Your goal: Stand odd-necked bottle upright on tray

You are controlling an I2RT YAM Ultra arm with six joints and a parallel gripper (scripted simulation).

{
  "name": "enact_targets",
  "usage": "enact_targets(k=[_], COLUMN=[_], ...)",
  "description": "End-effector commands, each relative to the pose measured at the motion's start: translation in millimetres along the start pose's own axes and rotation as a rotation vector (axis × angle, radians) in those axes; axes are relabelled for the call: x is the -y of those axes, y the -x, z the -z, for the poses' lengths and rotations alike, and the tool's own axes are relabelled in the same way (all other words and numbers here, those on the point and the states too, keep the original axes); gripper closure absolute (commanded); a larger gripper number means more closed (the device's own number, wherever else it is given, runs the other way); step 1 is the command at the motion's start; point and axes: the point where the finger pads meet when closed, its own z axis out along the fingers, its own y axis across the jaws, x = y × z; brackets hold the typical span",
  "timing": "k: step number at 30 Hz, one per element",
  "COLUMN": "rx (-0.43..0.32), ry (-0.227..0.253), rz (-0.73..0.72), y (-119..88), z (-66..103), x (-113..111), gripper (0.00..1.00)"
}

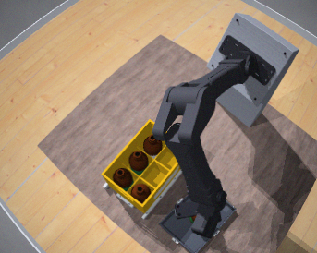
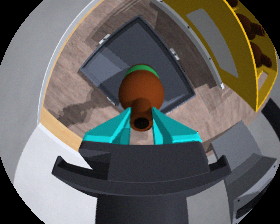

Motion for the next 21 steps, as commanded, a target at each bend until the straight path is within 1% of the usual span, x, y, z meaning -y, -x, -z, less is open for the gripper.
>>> enact_targets(k=[1,3,4,7,8,10,13,16,19,21], rx=[0.016,0.018,0.02,0.017,0.016,0.024,0.023,0.015,0.022,0.024], ry=[0.039,0.05,0.053,0.032,0.033,0.054,0.056,0.039,0.046,0.047], rz=[-0.009,-0.013,-0.016,-0.009,-0.009,-0.019,-0.016,-0.008,-0.016,-0.015], y=[7,10,11,7,7,13,11,6,12,11], z=[3.8,8.1,7.7,-1.3,-1.9,5.6,6.0,-2.7,0.2,-0.8], x=[-16,-19,-20,-14,-14,-20,-21,-16,-17,-18], gripper=[1.0,1.0,1.0,1.0,1.0,1.0,1.0,1.0,1.0,1.0])
